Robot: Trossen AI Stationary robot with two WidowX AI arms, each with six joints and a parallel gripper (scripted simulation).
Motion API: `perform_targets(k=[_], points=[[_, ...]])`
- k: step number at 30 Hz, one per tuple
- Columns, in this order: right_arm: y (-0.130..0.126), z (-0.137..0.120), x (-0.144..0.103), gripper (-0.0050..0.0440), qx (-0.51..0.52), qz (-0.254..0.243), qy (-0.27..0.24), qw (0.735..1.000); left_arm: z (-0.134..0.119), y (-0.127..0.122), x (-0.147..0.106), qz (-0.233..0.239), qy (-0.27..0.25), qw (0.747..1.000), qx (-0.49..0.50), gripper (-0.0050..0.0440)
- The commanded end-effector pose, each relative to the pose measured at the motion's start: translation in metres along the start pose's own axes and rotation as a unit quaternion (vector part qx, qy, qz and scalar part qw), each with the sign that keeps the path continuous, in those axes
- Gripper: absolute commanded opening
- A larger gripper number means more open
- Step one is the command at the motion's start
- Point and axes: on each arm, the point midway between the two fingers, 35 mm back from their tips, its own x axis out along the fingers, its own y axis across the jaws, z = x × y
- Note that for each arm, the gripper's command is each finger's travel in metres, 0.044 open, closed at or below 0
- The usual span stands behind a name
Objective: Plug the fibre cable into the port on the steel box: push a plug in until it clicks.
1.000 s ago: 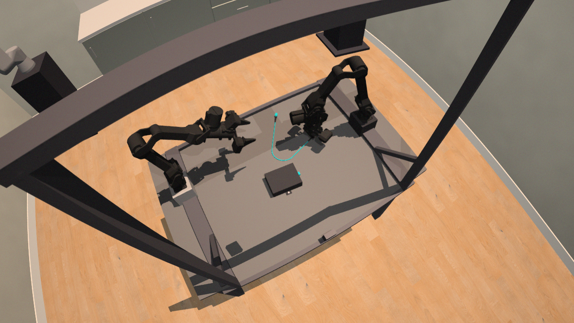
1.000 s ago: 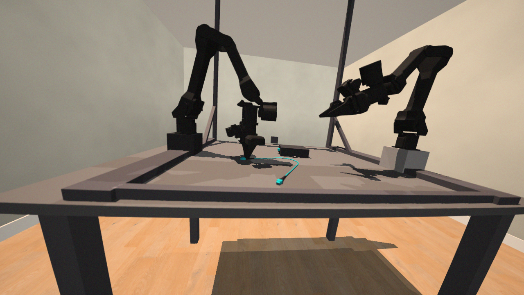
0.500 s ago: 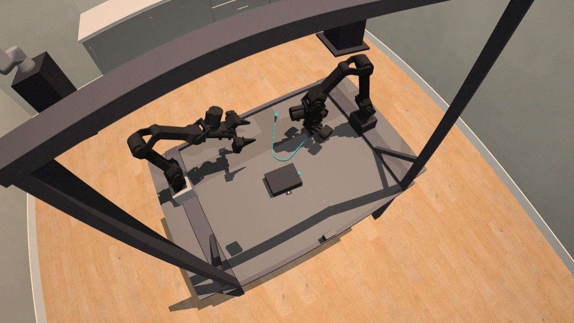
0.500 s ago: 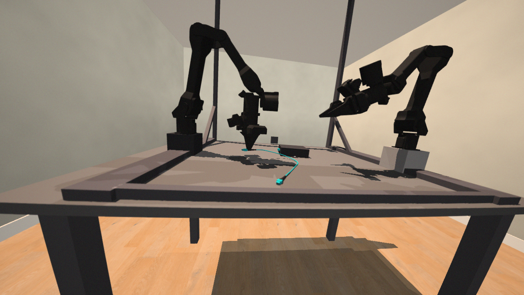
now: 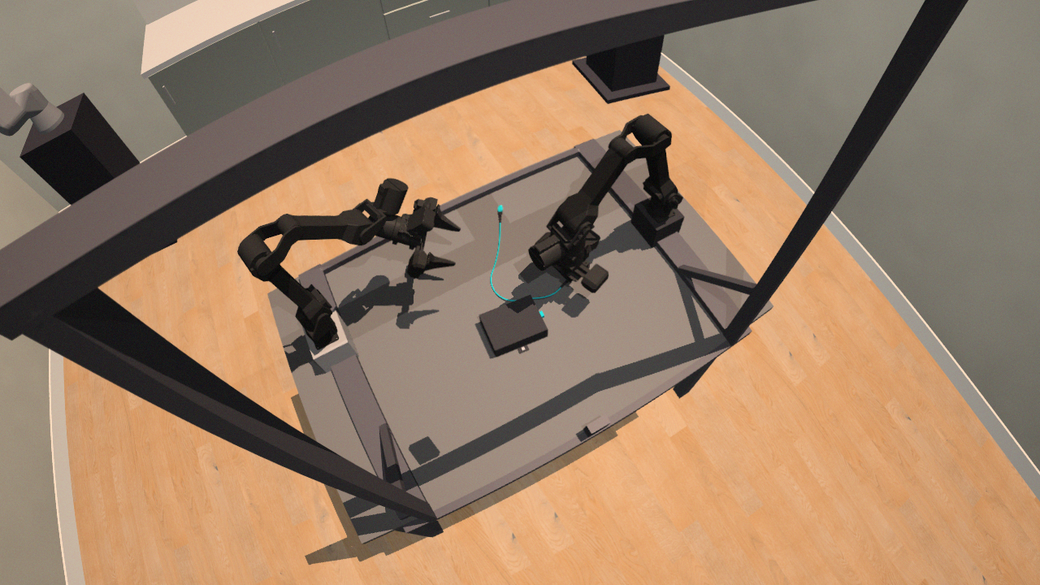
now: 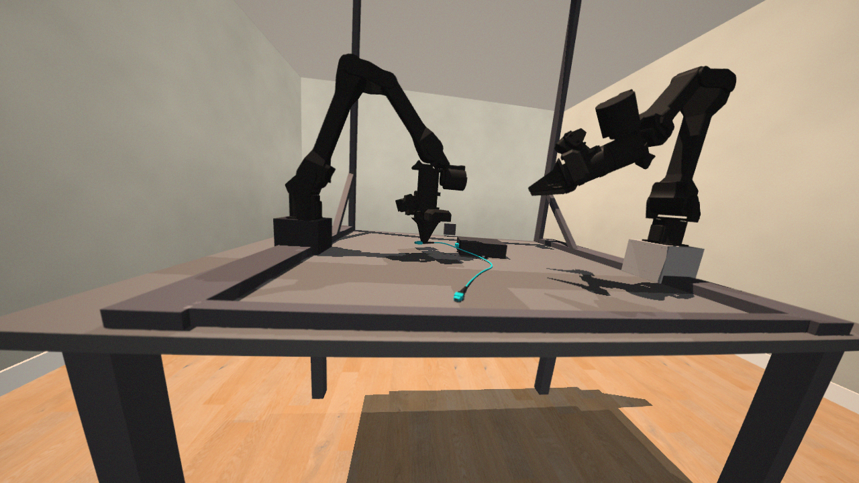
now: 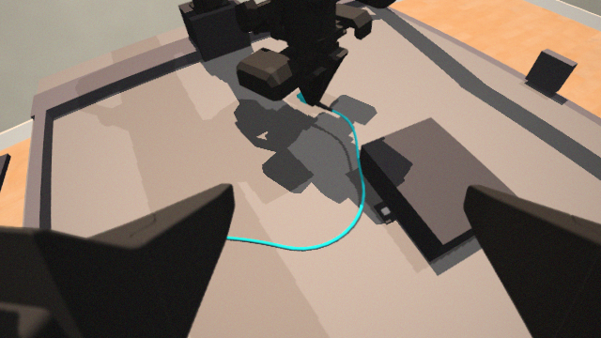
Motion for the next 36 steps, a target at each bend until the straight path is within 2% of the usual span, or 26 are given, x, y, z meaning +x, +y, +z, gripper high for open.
perform_targets(k=[1, 3, 12, 16, 20, 22, 29, 36], points=[[-0.026, -0.038, 0.002, 0.0, 0.003, 0.001, 0.003, 1.0, 0.011, 0.002, -0.004, -0.064, -0.013, 0.997, 0.043, 0.044], [-0.034, -0.046, 0.003, 0.0, 0.003, 0.001, 0.003, 1.0, 0.009, -0.001, -0.006, -0.078, -0.014, 0.996, 0.041, 0.044], [-0.041, -0.054, 0.006, 0.0, -0.006, 0.003, 0.002, 1.0, 0.009, -0.002, -0.006, -0.082, -0.014, 0.996, 0.041, 0.044], [-0.041, -0.054, 0.005, 0.0, -0.053, 0.001, 0.003, 0.999, 0.008, -0.002, -0.006, -0.082, -0.013, 0.996, 0.041, 0.044], [-0.043, -0.056, 0.005, 0.0, -0.163, -0.002, 0.005, 0.987, 0.007, -0.003, -0.006, -0.082, -0.012, 0.996, 0.039, 0.044], [-0.043, -0.056, 0.005, 0.0, -0.163, -0.002, 0.005, 0.987, 0.007, -0.003, -0.006, -0.082, -0.012, 0.996, 0.039, 0.044], [-0.045, -0.059, 0.005, 0.0, -0.352, -0.004, 0.008, 0.936, 0.007, -0.004, -0.007, -0.081, -0.013, 0.996, 0.04, 0.044], [-0.046, -0.061, 0.004, 0.0, -0.508, -0.004, 0.011, 0.861, 0.007, -0.004, -0.007, -0.081, -0.013, 0.996, 0.04, 0.044]])
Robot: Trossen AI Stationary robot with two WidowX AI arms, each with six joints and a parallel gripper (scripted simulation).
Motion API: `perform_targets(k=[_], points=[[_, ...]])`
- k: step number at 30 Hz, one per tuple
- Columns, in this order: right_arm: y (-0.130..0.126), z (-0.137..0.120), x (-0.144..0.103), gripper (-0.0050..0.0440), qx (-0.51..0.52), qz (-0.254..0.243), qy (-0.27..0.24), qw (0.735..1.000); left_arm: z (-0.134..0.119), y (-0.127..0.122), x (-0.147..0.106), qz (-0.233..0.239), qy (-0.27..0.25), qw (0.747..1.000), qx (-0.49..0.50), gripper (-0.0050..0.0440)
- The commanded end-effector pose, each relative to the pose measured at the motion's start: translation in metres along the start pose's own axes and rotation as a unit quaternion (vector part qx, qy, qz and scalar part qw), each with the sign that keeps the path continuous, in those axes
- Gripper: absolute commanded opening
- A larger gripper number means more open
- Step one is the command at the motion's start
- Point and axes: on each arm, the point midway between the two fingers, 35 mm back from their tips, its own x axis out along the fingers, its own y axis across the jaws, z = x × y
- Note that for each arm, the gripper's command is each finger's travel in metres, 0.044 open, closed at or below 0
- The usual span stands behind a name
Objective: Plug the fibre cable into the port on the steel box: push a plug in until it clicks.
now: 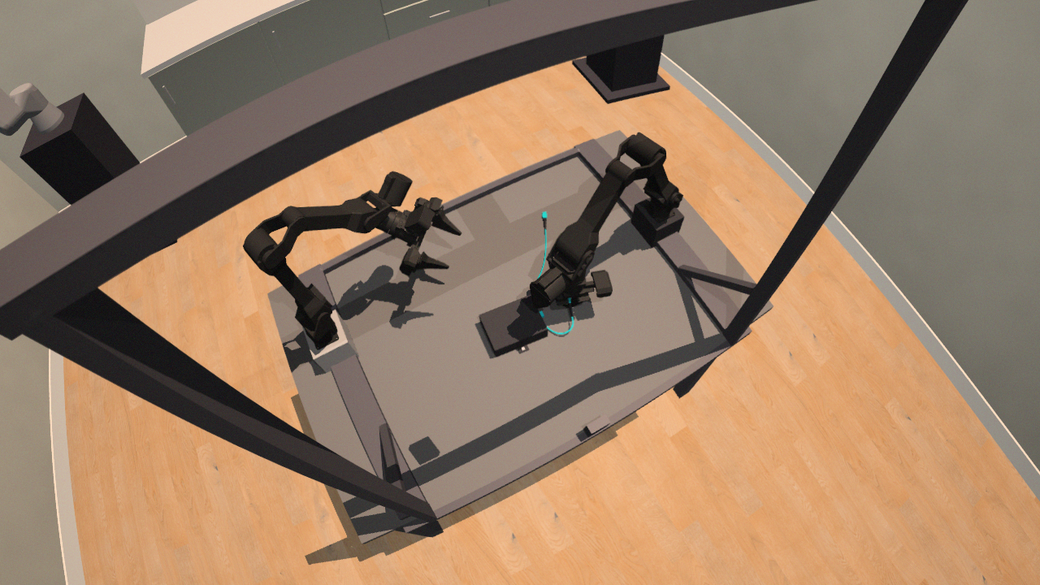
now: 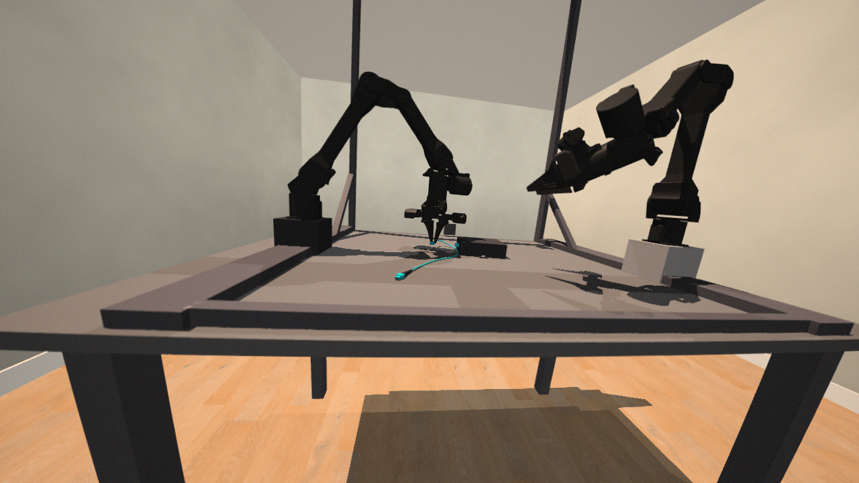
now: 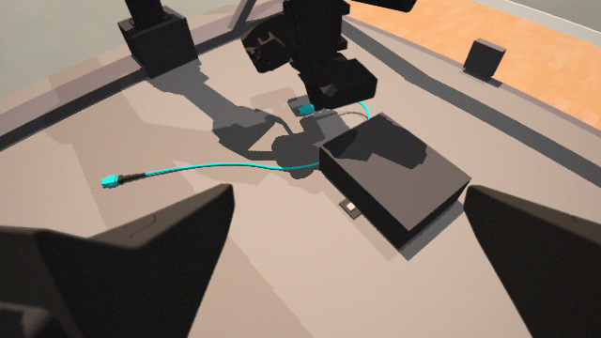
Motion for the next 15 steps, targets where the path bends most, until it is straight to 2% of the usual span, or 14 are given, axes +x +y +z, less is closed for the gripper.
perform_targets(k=[1, 3, 7, 15], points=[[0.0046, -0.0066, -0.0052, 0.0, -0.114, 0.004, 0.01, 0.993, 0.0067, 0.0024, -0.0025, 0.004, -0.005, 1.0, 0.009, 0.044], [0.0046, -0.0066, -0.0052, 0.0, -0.114, 0.004, 0.01, 0.993, 0.0067, 0.0024, -0.0025, 0.004, -0.005, 1.0, 0.009, 0.044], [0.0052, -0.0075, -0.0053, 0.0, -0.215, 0.005, 0.011, 0.977, 0.0067, 0.0024, -0.0025, 0.004, -0.005, 1.0, 0.009, 0.044], [0.0064, -0.0092, -0.0056, 0.0, -0.41, 0.006, 0.011, 0.912, 0.0067, 0.0024, -0.0025, 0.004, -0.005, 1.0, 0.009, 0.044]])
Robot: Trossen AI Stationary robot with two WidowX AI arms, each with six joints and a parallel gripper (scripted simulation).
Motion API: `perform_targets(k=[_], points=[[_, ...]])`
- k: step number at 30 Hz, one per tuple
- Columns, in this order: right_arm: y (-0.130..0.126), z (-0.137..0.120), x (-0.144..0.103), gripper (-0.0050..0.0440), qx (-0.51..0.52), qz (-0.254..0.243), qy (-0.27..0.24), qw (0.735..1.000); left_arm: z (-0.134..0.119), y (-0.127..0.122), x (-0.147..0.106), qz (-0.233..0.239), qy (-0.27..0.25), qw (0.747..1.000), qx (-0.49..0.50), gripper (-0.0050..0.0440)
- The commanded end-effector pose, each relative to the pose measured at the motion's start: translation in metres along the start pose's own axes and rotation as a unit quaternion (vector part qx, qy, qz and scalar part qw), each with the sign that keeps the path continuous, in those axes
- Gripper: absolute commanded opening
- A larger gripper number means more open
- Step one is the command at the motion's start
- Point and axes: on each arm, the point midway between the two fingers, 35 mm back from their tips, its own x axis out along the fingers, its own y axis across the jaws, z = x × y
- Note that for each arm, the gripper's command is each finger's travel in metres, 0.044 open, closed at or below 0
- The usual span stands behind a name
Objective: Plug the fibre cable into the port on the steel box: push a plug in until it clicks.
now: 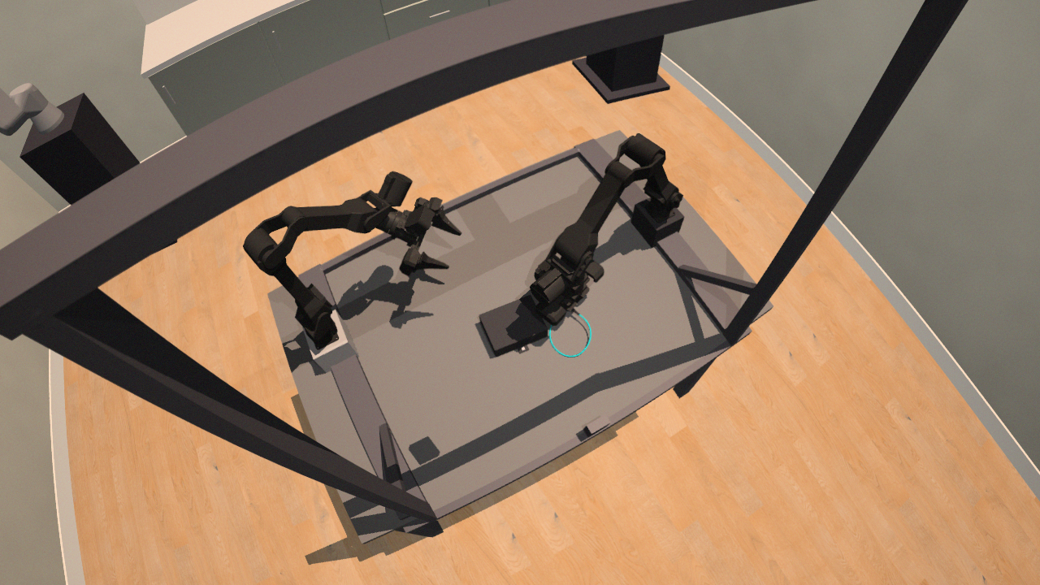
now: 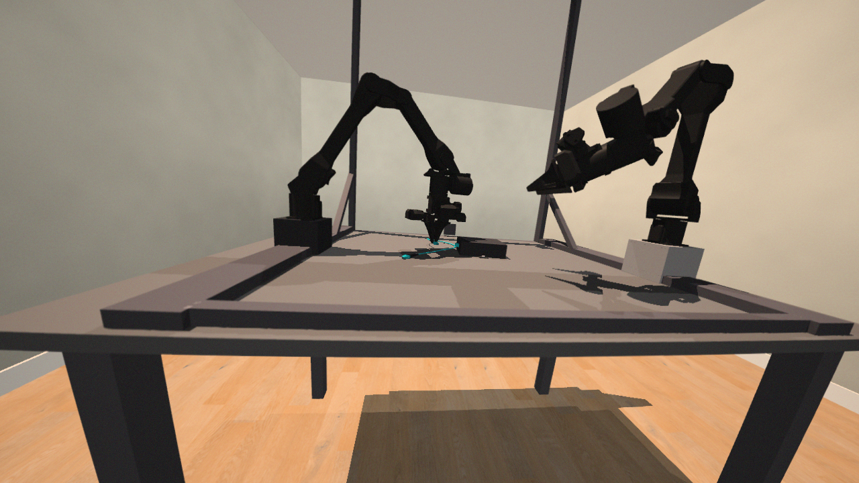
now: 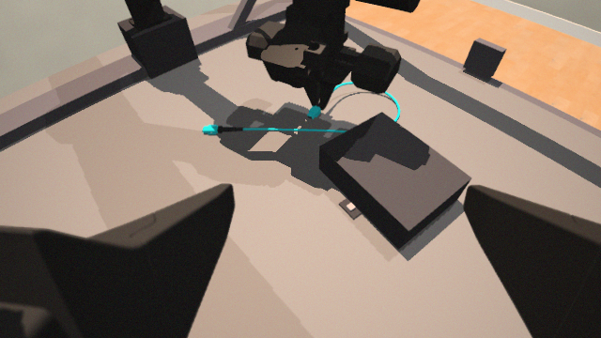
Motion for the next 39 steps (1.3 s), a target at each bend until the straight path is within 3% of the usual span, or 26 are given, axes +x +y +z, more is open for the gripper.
perform_targets(k=[1, 8, 15, 20, 22, 26, 39], points=[[0.007, -0.002, -0.005, 0.0, -0.113, 0.009, 0.005, 0.993, 0.007, 0.002, -0.003, 0.004, -0.005, 1.0, 0.008, 0.044], [0.009, -0.002, -0.005, 0.0, -0.235, 0.009, 0.005, 0.972, 0.007, 0.002, -0.003, 0.004, -0.005, 1.0, 0.008, 0.044], [0.01, 0.002, -0.005, 0.0, -0.381, 0.009, 0.001, 0.925, 0.007, 0.002, -0.003, 0.004, -0.005, 1.0, 0.008, 0.044], [0.01, 0.009, -0.005, 0.0, -0.484, 0.004, -0.006, 0.875, 0.007, 0.002, -0.003, 0.004, -0.005, 1.0, 0.008, 0.044], [0.01, 0.009, -0.005, 0.0, -0.484, 0.004, -0.006, 0.875, 0.007, 0.002, -0.003, 0.004, -0.005, 1.0, 0.008, 0.044], [0.011, 0.013, -0.005, 0.0, -0.535, 0.002, -0.009, 0.845, 0.007, 0.002, -0.003, 0.004, -0.005, 1.0, 0.008, 0.044], [0.014, 0.016, -0.004, 0.0, -0.55, 0.002, -0.009, 0.835, 0.007, 0.002, -0.003, 0.004, -0.005, 1.0, 0.008, 0.044]])
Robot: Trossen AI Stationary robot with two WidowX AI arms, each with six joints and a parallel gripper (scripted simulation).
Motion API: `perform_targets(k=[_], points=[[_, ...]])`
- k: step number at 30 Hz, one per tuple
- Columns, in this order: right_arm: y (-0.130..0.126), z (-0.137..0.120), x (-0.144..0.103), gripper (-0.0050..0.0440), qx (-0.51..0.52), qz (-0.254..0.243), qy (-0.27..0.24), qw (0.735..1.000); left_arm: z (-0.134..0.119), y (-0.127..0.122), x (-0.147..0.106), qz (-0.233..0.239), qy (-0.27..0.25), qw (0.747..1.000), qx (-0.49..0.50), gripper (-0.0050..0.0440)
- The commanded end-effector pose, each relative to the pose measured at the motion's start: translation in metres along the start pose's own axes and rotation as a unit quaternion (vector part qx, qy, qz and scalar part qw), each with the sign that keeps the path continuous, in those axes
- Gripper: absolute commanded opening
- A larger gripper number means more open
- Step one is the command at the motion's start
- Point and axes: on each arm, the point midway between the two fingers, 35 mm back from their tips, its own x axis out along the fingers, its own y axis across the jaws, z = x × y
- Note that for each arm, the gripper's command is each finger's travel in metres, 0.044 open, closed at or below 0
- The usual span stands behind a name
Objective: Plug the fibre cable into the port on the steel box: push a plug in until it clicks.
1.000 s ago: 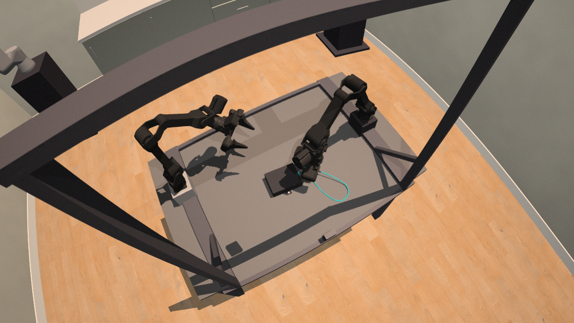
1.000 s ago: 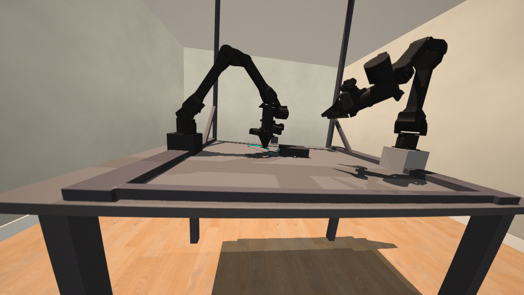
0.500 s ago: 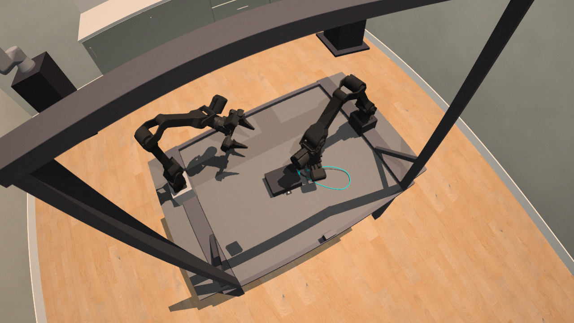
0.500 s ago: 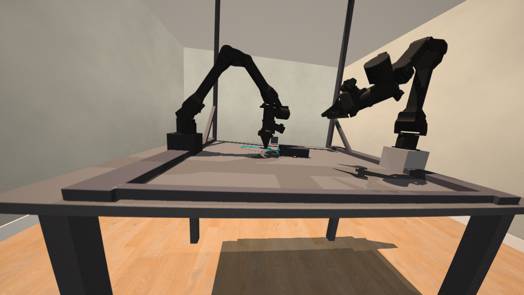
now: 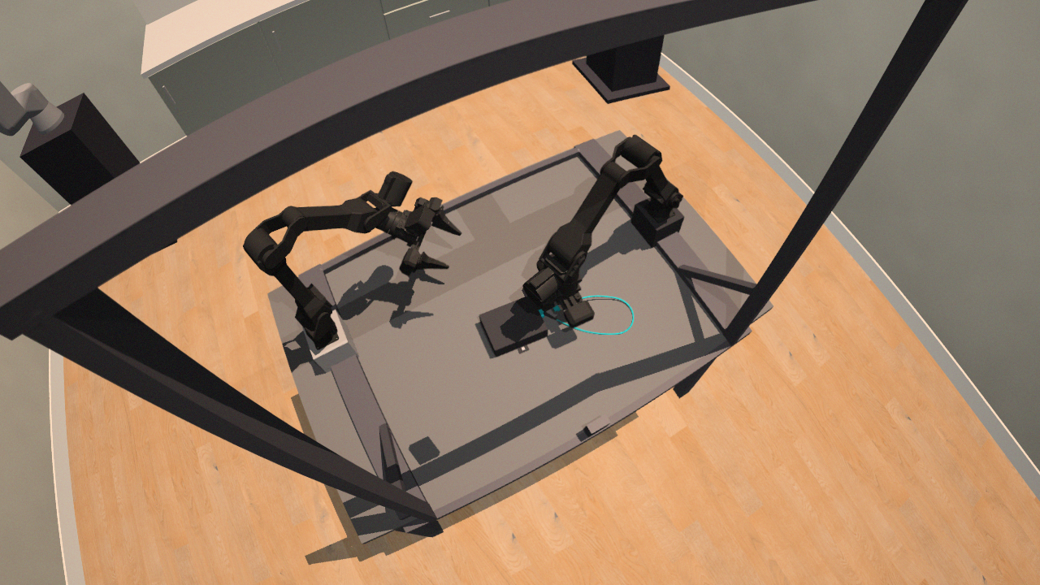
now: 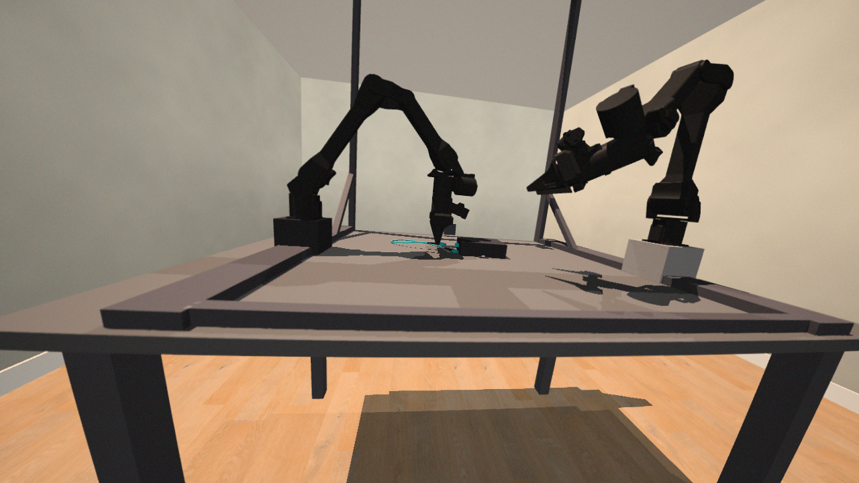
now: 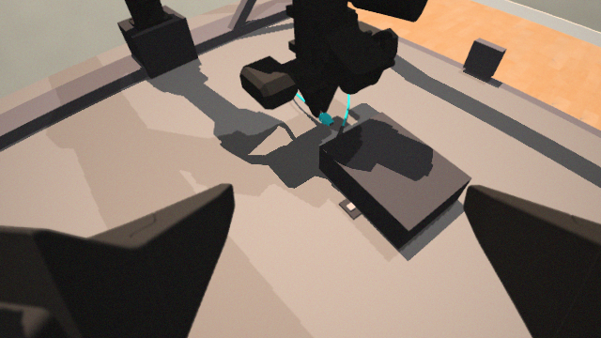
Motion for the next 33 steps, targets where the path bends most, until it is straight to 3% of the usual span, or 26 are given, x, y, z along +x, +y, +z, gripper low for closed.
perform_targets(k=[1, 6, 22, 29, 33], points=[[0.0, 0.01, -0.005, 0.0, -0.001, 0.001, -0.01, 1.0, 0.007, 0.002, -0.003, 0.004, -0.005, 1.0, 0.008, 0.044], [-0.001, 0.028, -0.006, 0.0, -0.001, 0.001, -0.01, 1.0, 0.007, 0.002, -0.003, 0.004, -0.005, 1.0, 0.008, 0.044], [0.0, 0.027, -0.009, 0.0, 0.0, 0.003, -0.013, 1.0, 0.007, 0.002, -0.003, 0.004, -0.005, 1.0, 0.008, 0.044], [0.002, 0.032, -0.023, 0.0, -0.001, 0.007, -0.025, 1.0, 0.007, 0.002, -0.003, 0.004, -0.005, 1.0, 0.008, 0.044], [0.001, 0.027, -0.014, 0.0, -0.001, 0.003, -0.013, 1.0, 0.007, 0.002, -0.003, 0.004, -0.005, 1.0, 0.008, 0.044]])
